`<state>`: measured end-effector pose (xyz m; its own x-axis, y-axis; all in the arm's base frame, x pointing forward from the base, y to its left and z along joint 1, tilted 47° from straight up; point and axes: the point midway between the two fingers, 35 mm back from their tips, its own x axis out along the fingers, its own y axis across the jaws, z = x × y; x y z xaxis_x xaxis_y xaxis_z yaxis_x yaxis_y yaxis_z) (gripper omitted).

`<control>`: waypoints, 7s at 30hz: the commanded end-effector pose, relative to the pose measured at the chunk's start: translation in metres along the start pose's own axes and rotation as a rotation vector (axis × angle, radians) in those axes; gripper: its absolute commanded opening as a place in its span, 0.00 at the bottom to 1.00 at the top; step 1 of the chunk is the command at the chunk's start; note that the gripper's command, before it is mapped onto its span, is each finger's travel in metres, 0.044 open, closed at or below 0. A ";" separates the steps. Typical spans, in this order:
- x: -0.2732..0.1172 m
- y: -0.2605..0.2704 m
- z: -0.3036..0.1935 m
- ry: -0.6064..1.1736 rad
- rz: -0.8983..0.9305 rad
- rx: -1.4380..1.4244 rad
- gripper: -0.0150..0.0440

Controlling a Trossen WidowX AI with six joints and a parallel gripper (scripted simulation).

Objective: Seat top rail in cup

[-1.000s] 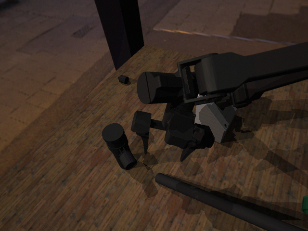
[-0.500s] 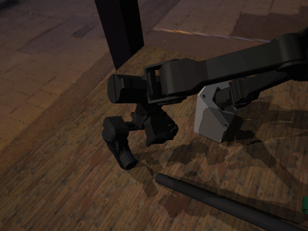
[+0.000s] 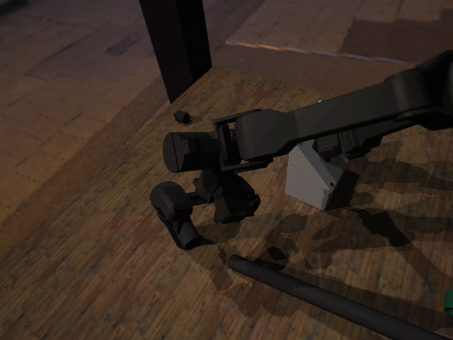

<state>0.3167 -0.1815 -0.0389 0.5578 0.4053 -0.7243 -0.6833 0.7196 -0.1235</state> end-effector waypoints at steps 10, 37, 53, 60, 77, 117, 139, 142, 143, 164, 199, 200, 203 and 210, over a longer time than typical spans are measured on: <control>0.017 0.001 -0.002 0.006 -0.001 0.006 1.00; 0.061 0.001 -0.002 0.003 -0.001 0.006 1.00; 0.074 0.002 -0.001 0.001 -0.002 0.006 0.78; 0.074 0.002 -0.001 0.001 -0.002 0.006 0.47; 0.069 0.010 -0.002 -0.048 -0.001 -0.080 0.25; 0.057 0.031 -0.008 -0.179 0.000 -0.312 0.25; 0.052 0.039 -0.012 -0.235 -0.001 -0.410 0.25; 0.052 0.039 -0.012 -0.235 -0.001 -0.410 0.25; 0.052 0.039 -0.012 -0.234 -0.001 -0.408 0.25; 0.053 0.038 -0.010 -0.230 -0.001 -0.393 0.30; -0.020 0.028 0.052 -0.226 0.054 0.068 1.00; -0.027 0.027 0.059 -0.224 0.066 0.170 1.00; -0.051 0.029 0.079 -0.215 0.105 0.477 1.00; -0.087 0.039 0.110 -0.192 0.165 0.963 1.00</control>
<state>0.3060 -0.1376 0.0311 0.6092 0.5593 -0.5622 -0.5458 0.8100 0.2144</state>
